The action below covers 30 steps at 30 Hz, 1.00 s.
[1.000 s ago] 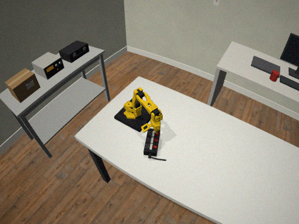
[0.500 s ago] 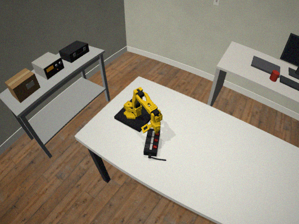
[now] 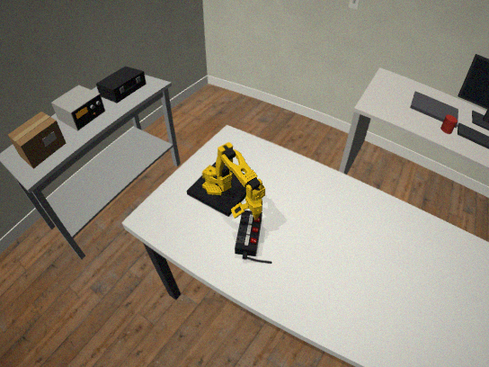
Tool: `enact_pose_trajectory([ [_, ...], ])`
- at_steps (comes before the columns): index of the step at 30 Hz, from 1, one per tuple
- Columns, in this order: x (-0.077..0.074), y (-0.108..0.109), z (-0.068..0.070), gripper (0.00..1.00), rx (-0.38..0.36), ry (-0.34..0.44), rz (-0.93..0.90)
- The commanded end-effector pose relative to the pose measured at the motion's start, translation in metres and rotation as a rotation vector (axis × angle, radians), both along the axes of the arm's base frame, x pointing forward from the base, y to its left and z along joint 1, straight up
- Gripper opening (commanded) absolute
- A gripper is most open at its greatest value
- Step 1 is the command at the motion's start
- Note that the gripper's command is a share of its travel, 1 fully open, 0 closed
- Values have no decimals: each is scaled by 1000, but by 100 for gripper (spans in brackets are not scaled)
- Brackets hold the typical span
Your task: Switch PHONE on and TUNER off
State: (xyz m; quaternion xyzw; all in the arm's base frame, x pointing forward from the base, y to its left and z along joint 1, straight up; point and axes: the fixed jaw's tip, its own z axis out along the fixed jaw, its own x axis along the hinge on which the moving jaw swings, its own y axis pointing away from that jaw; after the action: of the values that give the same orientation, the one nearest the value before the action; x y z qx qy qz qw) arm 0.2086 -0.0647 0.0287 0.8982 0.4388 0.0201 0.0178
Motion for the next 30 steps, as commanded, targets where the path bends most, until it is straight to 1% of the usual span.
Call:
enact_pose_trajectory([
  [1, -8, 3, -10, 0, 14, 51, 9],
  [30, -14, 3, -17, 0, 14, 51, 2],
])
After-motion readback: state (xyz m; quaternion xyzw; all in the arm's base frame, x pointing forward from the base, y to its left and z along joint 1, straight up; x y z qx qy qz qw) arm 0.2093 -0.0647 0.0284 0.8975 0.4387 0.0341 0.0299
